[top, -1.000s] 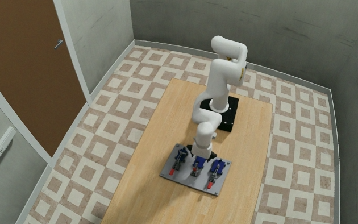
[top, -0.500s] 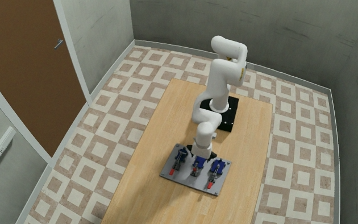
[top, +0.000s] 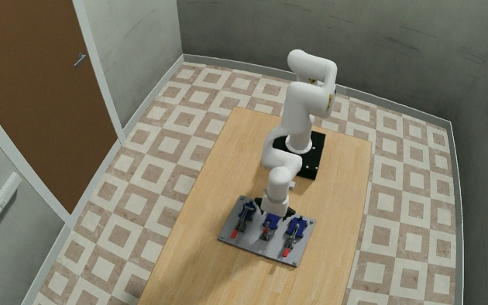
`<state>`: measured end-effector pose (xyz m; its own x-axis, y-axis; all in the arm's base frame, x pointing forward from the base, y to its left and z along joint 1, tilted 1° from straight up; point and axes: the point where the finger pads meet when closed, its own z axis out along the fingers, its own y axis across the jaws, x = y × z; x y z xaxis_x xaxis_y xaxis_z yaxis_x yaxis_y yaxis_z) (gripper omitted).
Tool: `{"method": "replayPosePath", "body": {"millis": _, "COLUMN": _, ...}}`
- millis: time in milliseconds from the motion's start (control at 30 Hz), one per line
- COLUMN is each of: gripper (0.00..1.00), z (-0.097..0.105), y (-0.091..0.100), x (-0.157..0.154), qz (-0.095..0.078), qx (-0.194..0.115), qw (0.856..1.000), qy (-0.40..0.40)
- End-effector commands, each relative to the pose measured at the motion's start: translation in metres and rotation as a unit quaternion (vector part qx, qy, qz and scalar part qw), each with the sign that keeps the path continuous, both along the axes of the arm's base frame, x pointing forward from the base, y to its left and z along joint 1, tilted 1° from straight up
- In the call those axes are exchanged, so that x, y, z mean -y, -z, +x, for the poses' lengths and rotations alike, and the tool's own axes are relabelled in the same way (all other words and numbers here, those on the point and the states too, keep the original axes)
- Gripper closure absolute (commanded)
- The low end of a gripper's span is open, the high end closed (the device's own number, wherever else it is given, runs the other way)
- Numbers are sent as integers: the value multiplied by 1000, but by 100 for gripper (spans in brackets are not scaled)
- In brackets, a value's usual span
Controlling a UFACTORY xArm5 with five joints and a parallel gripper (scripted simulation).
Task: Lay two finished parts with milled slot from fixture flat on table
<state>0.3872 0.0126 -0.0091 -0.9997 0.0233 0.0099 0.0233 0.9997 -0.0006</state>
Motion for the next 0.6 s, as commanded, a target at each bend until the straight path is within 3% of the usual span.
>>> {"method": "replayPosePath", "body": {"millis": 0, "gripper": 0, "z": 1, "y": 2, "x": 0, "qz": 0, "qx": 2, "qw": 1000, "qy": 0}}
{"method": "replayPosePath", "body": {"millis": 567, "gripper": 0, "z": 1, "y": 17, "x": 0, "qz": 0, "qx": 2, "qw": 1000, "qy": 0}}
